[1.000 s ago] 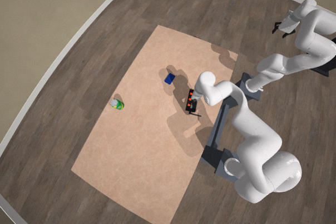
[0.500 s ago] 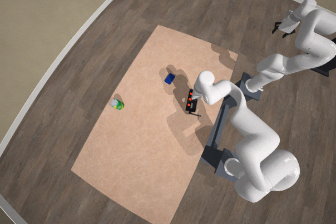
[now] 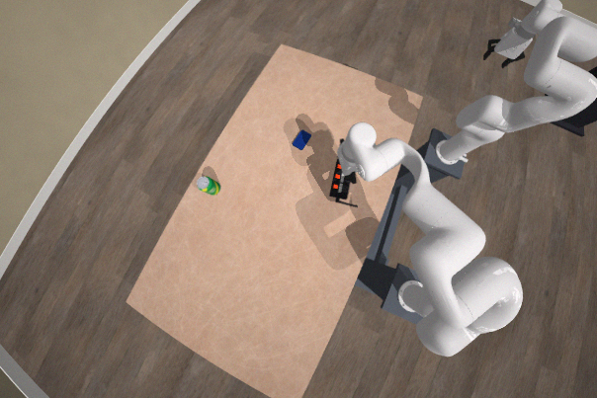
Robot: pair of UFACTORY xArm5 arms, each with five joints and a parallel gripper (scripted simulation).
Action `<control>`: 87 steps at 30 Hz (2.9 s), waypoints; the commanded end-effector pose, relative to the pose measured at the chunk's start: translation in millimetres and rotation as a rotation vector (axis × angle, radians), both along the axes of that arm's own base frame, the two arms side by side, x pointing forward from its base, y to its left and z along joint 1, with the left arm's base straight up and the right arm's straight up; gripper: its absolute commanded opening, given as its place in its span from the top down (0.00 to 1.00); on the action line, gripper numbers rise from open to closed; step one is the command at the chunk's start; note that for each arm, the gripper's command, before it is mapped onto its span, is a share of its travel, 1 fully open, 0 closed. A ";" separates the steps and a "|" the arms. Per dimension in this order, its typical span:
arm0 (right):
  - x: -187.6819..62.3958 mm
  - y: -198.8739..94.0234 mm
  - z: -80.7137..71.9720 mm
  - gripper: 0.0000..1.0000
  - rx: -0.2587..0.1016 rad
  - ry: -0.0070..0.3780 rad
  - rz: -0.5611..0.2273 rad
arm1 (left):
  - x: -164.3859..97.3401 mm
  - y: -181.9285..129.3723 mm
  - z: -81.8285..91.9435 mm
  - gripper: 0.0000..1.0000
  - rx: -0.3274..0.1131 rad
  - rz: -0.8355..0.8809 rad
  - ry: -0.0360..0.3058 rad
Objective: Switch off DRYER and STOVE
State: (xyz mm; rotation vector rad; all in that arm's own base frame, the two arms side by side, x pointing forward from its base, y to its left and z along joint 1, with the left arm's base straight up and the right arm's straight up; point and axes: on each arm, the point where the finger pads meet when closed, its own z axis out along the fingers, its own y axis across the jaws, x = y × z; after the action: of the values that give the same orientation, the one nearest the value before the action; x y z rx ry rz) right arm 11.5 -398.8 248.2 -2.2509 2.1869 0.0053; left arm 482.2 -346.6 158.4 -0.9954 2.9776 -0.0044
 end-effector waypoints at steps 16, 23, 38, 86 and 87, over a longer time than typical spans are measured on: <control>0.0 -1.1 1.8 0.00 -0.005 0.000 0.000 | 15.9 -18.6 -21.9 0.00 -0.004 0.663 0.000; 0.0 -1.1 1.8 0.00 -0.005 0.000 0.000 | 21.0 -25.2 -31.9 0.00 -0.005 0.915 0.001; 0.0 -1.1 1.8 0.00 -0.005 0.000 0.000 | 24.7 -30.1 -39.8 1.00 -0.005 1.107 0.001; 0.0 -1.1 1.8 0.00 -0.005 0.000 0.000 | 25.1 -30.9 -60.1 1.00 -0.005 1.115 0.002; 0.0 -1.1 1.8 0.00 -0.005 0.000 0.000 | 25.1 -30.9 -61.4 1.00 -0.005 1.115 0.002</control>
State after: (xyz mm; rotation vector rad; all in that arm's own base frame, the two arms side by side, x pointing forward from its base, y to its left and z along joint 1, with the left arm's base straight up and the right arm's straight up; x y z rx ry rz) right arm 11.5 -398.8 248.2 -2.2509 2.1869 0.0053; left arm 505.9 -376.5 97.8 -2.4215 2.0016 0.0007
